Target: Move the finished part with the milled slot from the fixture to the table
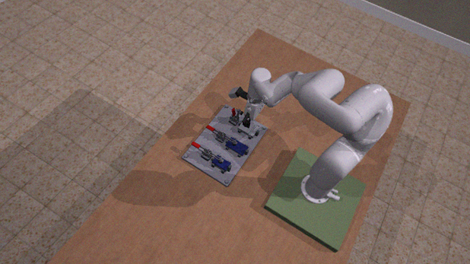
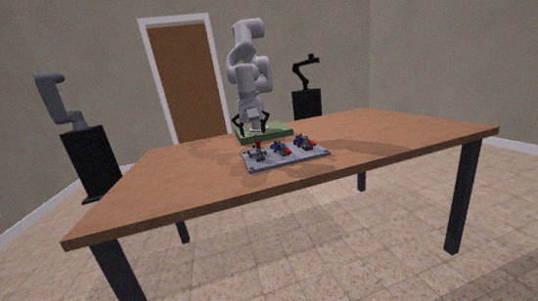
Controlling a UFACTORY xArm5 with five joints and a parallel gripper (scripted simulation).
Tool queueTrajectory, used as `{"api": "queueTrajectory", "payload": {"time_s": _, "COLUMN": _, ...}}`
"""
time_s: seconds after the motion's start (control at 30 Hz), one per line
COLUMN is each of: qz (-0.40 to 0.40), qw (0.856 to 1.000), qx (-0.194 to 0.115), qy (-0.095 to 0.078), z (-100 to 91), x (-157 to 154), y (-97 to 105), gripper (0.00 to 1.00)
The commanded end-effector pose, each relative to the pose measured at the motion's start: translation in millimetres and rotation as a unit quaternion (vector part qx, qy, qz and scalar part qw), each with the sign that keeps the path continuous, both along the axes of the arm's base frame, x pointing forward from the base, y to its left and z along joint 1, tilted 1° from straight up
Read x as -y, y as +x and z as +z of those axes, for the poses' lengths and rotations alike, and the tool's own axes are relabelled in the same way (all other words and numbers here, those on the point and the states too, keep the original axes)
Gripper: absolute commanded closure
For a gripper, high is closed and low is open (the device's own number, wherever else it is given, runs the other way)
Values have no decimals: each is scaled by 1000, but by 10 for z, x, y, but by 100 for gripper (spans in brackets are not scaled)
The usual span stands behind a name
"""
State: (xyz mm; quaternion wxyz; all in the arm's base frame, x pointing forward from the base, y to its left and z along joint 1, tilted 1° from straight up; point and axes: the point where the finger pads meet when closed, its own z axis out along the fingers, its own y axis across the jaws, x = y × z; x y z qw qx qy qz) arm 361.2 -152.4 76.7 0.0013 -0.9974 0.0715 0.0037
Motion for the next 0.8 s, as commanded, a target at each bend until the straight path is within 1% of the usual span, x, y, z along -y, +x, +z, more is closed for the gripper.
{"api": "queueTrajectory", "payload": {"time_s": 0.0, "qz": 0, "qw": 1000, "qx": 2, "qy": -1, "z": -86, "x": 3, "y": 12, "gripper": 0}}
{"api": "queueTrajectory", "payload": {"time_s": 0.07, "qz": 0, "qw": 1000, "qx": 2, "qy": -1, "z": -141, "x": 2, "y": 12, "gripper": 0}}
{"api": "queueTrajectory", "payload": {"time_s": 0.13, "qz": 0, "qw": 1000, "qx": 2, "qy": -1, "z": -141, "x": 2, "y": 12, "gripper": 0}}
{"api": "queueTrajectory", "payload": {"time_s": 0.47, "qz": 0, "qw": 1000, "qx": 2, "qy": -1, "z": -388, "x": -2, "y": 13, "gripper": 0}}
{"api": "queueTrajectory", "payload": {"time_s": 0.6, "qz": 0, "qw": 1000, "qx": 2, "qy": -1, "z": -434, "x": -3, "y": 13, "gripper": 0}}
{"api": "queueTrajectory", "payload": {"time_s": 0.77, "qz": 0, "qw": 1000, "qx": 2, "qy": -1, "z": -445, "x": -3, "y": 13, "gripper": 0}}
